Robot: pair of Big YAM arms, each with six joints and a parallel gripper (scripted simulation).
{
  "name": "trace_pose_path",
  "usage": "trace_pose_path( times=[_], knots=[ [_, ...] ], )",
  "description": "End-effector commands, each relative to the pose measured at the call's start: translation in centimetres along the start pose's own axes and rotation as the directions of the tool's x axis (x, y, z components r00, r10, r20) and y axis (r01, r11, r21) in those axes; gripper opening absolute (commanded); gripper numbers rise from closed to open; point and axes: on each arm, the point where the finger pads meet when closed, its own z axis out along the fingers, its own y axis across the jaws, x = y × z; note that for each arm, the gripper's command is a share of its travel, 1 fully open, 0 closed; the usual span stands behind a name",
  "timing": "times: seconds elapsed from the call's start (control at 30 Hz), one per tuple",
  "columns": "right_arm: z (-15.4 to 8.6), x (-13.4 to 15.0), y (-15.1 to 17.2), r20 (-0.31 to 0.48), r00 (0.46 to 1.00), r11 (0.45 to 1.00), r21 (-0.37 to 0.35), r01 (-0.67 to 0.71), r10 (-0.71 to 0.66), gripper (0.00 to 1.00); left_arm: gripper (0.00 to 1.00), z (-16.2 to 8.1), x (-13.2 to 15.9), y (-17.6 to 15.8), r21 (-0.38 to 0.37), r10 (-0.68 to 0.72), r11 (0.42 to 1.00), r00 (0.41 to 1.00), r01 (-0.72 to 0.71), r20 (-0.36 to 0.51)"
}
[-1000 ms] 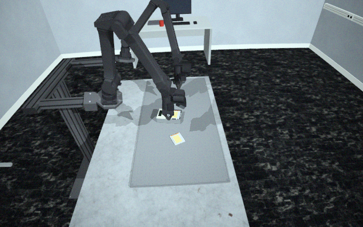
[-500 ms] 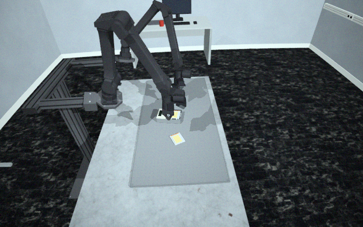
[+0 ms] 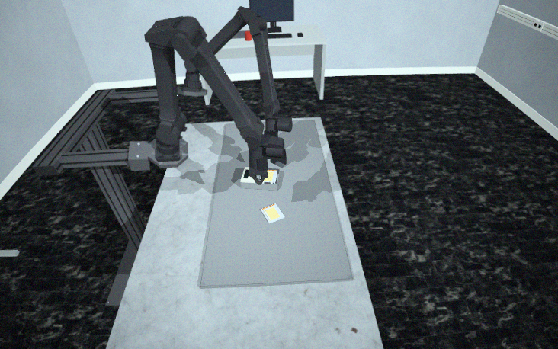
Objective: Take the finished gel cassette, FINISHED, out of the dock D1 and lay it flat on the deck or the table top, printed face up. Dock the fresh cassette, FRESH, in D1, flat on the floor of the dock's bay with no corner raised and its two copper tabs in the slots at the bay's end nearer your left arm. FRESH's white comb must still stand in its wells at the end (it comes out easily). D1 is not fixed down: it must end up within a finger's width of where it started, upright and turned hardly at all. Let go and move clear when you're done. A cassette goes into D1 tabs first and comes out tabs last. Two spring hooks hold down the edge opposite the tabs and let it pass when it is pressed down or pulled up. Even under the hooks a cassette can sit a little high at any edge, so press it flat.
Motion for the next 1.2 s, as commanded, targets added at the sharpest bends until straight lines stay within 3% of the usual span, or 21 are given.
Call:
trace_pose_path(
  times=[0.0,0.7,1.17],
  knots=[
    [-0.4,-0.4,-0.4,0.008,1.000,1.000,0.005,-0.016,0.016,0.00,0.00,1.5,-2.0,0.4,-0.014,0.109,0.994,0.994,-0.108,0.016],
    [-0.4,-0.4,-0.4,0.008,1.000,1.000,0.005,-0.016,0.016,0.00,0.00,5.6,-6.7,-2.0,-0.024,0.153,0.988,0.988,-0.152,0.024],
    [-0.4,-0.4,-0.4,0.008,1.000,1.000,0.005,-0.016,0.016,0.00,0.00,4.0,-4.8,-1.4,-0.026,0.115,0.993,0.993,-0.114,0.021]
  ],
)
